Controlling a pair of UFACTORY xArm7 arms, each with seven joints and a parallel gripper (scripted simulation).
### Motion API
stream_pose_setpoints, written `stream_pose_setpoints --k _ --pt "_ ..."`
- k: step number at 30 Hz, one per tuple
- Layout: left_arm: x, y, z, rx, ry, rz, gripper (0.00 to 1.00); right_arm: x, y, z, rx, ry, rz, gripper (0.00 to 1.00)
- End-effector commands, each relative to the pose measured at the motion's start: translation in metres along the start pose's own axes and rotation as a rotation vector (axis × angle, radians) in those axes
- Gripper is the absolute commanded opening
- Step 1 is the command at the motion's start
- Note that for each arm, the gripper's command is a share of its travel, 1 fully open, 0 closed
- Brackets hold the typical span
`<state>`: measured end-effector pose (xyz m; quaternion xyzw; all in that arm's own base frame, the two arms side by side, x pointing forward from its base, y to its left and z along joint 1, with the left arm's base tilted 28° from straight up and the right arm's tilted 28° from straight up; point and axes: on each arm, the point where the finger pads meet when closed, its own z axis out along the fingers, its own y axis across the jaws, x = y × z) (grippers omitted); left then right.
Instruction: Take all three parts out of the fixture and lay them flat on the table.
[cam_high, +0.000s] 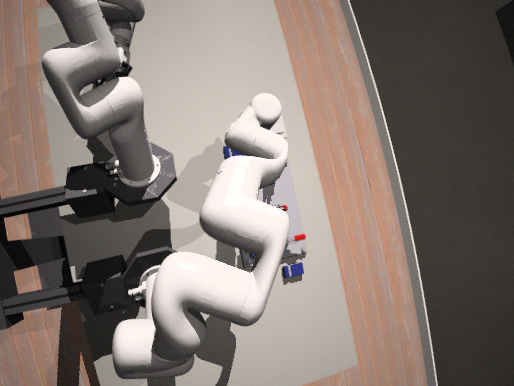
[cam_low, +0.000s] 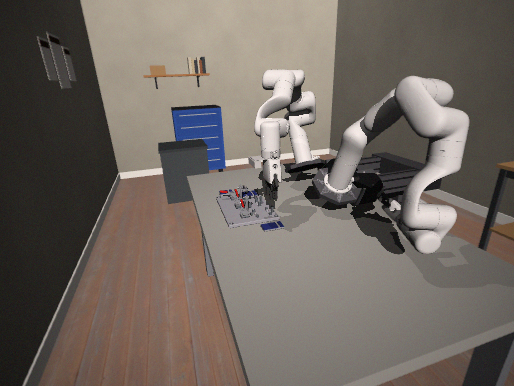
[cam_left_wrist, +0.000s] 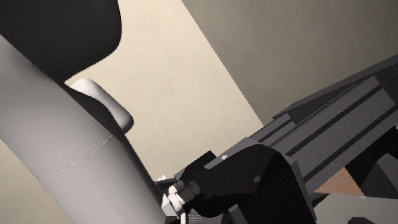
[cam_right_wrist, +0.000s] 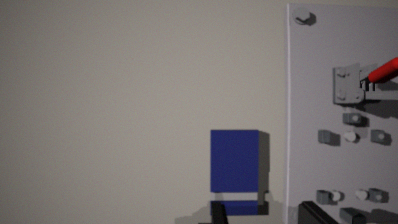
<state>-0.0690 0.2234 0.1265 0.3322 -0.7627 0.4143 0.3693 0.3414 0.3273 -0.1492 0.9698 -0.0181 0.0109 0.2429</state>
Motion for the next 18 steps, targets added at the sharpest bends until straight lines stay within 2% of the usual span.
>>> stream_pose_setpoints --k 1,5,9,16,18 --pt "0.000 0.000 -0.001 -0.001 -0.001 -0.001 1.00 0.001 -0.001 -0.011 0.004 0.003 0.000 0.48" --pt "0.000 0.000 -0.001 -0.001 -0.001 -0.001 1.00 0.003 0.004 -0.035 0.004 0.003 0.000 0.48" --pt "0.000 0.000 -0.001 -0.001 -0.001 -0.001 1.00 0.011 0.023 -0.052 0.004 0.003 0.000 0.48" --pt "0.000 0.000 -0.001 -0.001 -0.001 -0.001 1.00 0.032 0.075 -0.054 0.004 0.003 0.000 0.48" --pt "0.000 0.000 -0.001 -0.001 -0.001 -0.001 1.00 0.032 0.075 -0.054 0.004 0.003 0.000 0.48"
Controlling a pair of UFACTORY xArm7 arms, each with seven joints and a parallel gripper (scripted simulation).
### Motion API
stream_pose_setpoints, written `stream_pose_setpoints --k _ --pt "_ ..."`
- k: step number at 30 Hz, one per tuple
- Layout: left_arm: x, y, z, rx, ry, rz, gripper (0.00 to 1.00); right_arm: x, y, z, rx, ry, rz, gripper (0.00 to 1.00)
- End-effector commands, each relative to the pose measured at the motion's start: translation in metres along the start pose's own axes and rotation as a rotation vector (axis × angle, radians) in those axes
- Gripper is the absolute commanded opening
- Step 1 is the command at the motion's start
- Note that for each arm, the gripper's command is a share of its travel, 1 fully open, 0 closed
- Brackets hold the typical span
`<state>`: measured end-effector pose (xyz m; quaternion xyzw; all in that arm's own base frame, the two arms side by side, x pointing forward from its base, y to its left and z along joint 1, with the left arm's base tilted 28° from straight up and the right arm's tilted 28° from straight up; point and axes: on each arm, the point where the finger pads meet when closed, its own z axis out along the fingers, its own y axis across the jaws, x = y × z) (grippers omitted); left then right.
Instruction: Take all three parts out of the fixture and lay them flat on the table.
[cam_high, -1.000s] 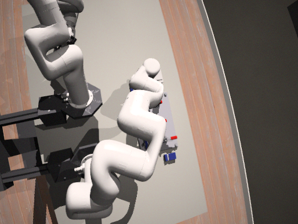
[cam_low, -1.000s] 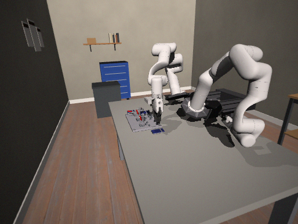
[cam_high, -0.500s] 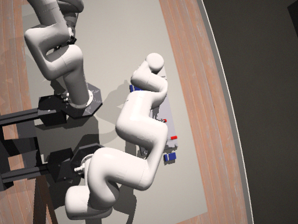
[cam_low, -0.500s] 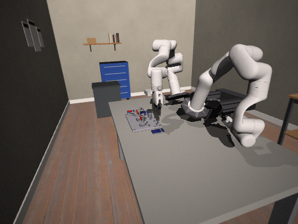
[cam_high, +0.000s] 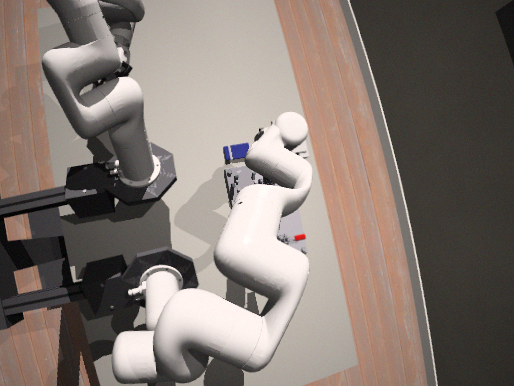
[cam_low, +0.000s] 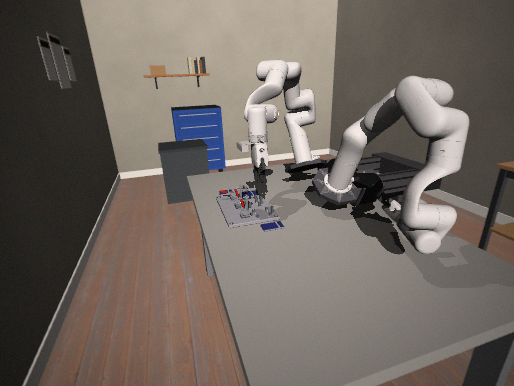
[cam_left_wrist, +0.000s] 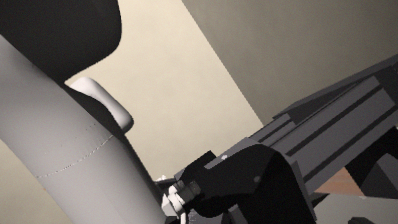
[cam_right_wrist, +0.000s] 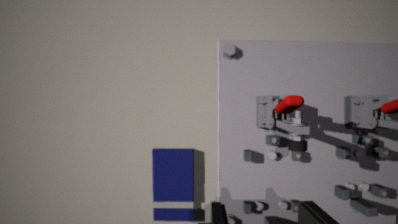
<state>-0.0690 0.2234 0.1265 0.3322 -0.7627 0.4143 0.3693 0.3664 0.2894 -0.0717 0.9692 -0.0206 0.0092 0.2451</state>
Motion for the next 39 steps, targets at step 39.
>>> stream_pose_setpoints --k 39 --pt "0.000 0.000 -0.001 -0.001 -0.001 -0.001 1.00 0.114 0.270 0.028 0.009 0.007 -0.004 0.48"
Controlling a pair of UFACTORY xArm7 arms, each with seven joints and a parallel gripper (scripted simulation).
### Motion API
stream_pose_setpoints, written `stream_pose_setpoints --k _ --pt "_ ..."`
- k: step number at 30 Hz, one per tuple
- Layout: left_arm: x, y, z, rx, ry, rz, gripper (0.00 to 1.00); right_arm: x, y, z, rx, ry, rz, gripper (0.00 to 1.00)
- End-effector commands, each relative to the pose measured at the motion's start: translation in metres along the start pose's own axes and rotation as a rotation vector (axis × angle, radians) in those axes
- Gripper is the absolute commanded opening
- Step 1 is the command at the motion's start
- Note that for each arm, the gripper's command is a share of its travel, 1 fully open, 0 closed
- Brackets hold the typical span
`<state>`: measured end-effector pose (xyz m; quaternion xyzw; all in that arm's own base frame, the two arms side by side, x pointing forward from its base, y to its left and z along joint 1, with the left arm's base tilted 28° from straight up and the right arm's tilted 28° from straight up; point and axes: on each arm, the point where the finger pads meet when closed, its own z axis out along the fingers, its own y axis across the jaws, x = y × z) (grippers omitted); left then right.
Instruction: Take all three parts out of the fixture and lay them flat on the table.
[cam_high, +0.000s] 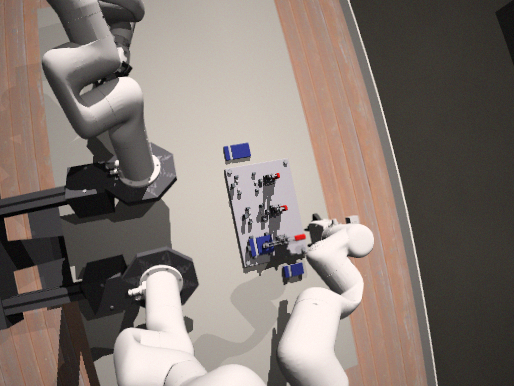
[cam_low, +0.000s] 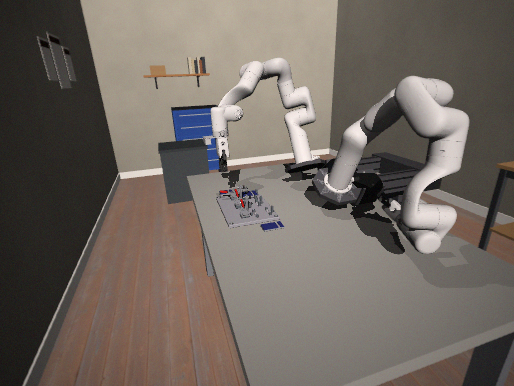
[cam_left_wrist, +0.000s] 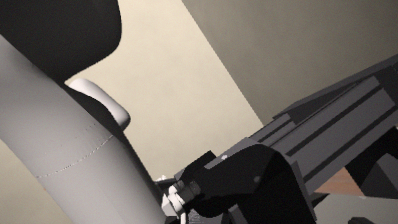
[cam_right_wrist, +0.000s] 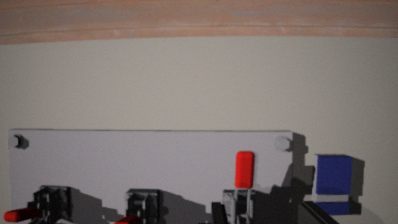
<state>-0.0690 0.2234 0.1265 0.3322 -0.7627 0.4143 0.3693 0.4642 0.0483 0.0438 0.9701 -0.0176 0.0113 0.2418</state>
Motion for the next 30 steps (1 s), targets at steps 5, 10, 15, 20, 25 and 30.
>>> stream_pose_setpoints --k 5,10,15,20,25,30 --pt "0.000 0.000 -0.001 -0.001 -0.001 -0.001 1.00 0.005 0.009 0.044 0.002 0.002 0.001 0.48" --pt "0.000 0.000 -0.001 -0.001 -0.001 -0.001 1.00 0.005 0.009 0.068 0.002 0.002 0.001 0.48" --pt "0.000 0.000 -0.001 -0.001 -0.001 -0.001 1.00 0.005 0.009 0.079 0.002 0.002 0.001 0.48" --pt "0.000 0.000 -0.001 -0.001 -0.001 -0.001 1.00 0.005 0.009 0.093 0.002 0.002 0.001 0.48" --pt "0.000 0.000 -0.001 -0.001 -0.001 -0.001 1.00 0.005 0.009 0.101 0.002 0.002 0.001 0.48" --pt "0.000 0.000 -0.001 -0.001 -0.001 -0.001 1.00 0.005 0.009 0.104 0.002 0.002 0.001 0.48"
